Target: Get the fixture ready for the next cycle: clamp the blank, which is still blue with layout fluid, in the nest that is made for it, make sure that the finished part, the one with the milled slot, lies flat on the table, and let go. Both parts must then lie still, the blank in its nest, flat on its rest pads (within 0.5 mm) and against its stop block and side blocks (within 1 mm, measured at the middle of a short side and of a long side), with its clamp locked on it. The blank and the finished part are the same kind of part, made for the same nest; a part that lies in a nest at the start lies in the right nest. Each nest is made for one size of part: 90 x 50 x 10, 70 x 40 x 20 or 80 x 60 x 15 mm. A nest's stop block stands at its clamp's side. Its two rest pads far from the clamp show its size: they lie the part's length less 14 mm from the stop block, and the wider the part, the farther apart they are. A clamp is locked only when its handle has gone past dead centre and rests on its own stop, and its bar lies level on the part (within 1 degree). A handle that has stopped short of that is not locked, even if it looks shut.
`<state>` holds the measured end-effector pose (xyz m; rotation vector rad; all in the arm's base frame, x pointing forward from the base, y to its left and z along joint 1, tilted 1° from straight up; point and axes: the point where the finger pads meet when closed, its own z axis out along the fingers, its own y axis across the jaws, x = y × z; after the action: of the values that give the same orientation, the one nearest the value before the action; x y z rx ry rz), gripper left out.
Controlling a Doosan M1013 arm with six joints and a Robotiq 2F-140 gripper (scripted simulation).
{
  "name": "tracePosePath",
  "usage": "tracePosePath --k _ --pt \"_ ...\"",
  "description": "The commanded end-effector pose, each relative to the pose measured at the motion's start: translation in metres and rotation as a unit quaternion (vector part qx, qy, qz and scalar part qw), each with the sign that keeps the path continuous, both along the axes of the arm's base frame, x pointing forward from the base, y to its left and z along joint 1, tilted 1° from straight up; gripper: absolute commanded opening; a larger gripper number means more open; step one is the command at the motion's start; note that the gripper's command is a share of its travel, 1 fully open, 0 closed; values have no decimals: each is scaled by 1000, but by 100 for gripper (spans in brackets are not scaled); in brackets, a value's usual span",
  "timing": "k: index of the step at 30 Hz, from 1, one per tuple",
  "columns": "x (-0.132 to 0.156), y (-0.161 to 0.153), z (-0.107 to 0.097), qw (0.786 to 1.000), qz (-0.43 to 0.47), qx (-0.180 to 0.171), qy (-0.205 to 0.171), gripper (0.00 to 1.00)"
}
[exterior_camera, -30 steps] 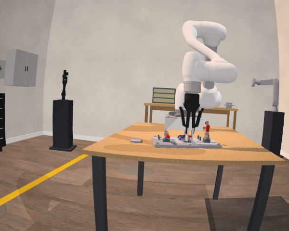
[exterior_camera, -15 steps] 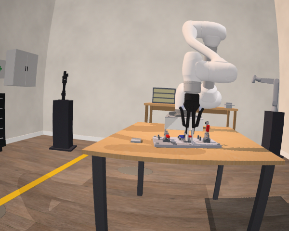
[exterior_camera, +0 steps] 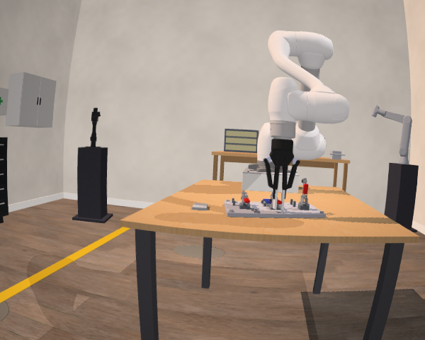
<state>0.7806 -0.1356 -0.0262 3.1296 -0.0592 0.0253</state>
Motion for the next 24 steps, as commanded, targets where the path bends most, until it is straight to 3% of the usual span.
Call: tracePosePath --k 1,14,15,24 --pt "0 0 -1 1000 0 0 0 0" --pt "0 0 -1 1000 0 0 0 0" --pt "0 0 -1 1000 0 0 0 28" --pt "0 0 -1 1000 0 0 0 28"
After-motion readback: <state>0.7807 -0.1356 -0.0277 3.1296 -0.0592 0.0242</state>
